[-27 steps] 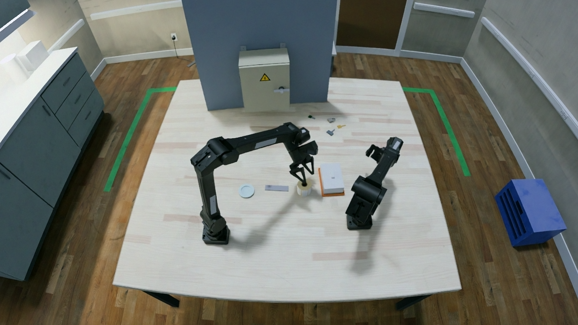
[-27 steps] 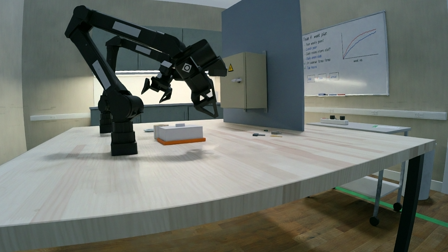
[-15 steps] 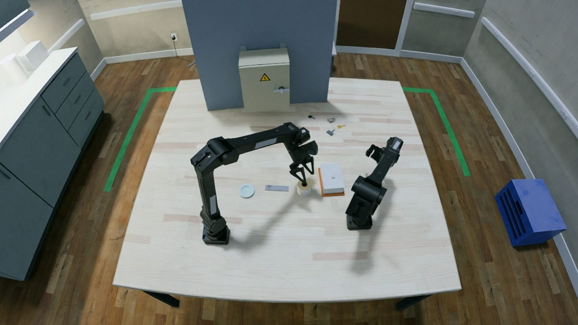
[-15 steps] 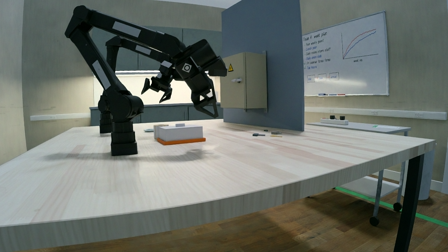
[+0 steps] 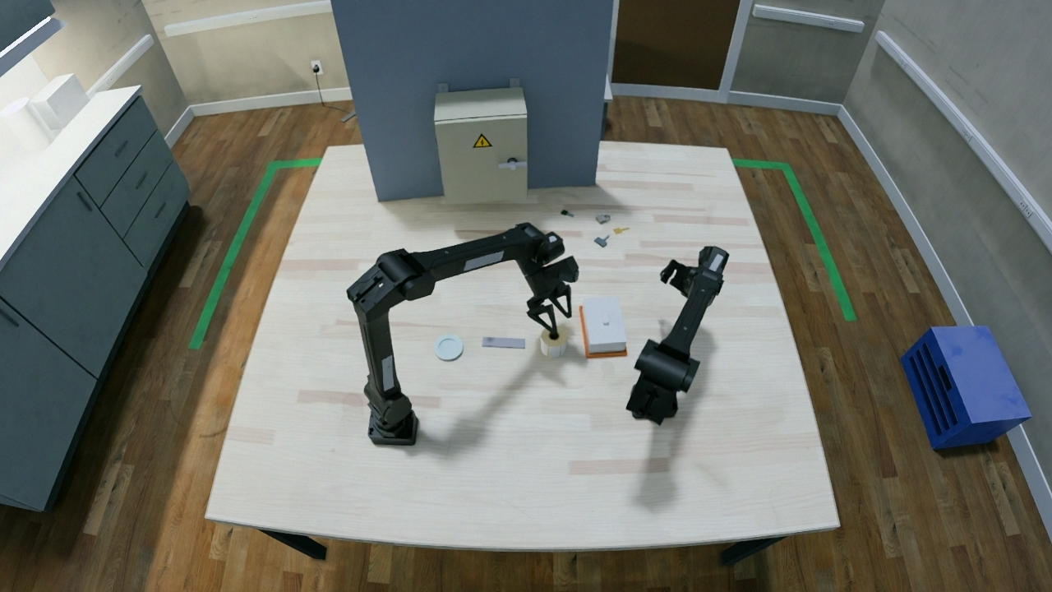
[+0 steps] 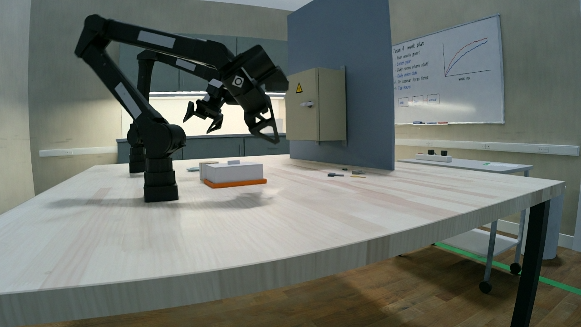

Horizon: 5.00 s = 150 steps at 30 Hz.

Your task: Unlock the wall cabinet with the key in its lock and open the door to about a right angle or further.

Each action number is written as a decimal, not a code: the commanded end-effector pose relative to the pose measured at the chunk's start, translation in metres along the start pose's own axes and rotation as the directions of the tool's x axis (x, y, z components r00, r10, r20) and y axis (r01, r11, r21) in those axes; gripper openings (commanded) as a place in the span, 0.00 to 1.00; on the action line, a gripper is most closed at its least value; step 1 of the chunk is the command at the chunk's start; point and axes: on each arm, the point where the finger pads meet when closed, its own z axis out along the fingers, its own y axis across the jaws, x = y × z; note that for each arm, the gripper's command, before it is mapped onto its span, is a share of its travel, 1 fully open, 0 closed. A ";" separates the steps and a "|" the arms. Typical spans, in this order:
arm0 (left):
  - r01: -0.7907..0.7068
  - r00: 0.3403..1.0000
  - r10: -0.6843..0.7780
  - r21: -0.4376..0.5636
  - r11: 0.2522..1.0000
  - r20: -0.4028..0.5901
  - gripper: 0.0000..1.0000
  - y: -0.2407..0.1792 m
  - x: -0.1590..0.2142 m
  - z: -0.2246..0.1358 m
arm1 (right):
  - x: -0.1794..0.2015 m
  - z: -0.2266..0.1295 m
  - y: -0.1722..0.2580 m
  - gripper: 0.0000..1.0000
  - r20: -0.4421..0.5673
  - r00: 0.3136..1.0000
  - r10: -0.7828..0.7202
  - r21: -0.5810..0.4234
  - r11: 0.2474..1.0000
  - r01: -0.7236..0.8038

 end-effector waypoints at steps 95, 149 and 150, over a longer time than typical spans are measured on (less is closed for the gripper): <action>-0.623 0.775 -0.494 -0.608 -0.491 -0.395 0.81 0.263 0.046 -0.430 | -0.081 -0.241 0.410 1.00 0.583 0.540 -0.607 -0.157 0.568 0.808; -0.629 0.765 -0.507 -0.627 -0.460 -0.397 0.09 0.292 0.067 -0.443 | -0.077 -0.233 0.409 1.00 0.577 0.542 -0.611 -0.158 0.567 0.808; -0.629 0.765 -0.507 -0.627 -0.460 -0.397 0.06 0.292 0.067 -0.443 | -0.077 -0.233 0.409 1.00 0.577 0.542 -0.611 -0.158 0.567 0.808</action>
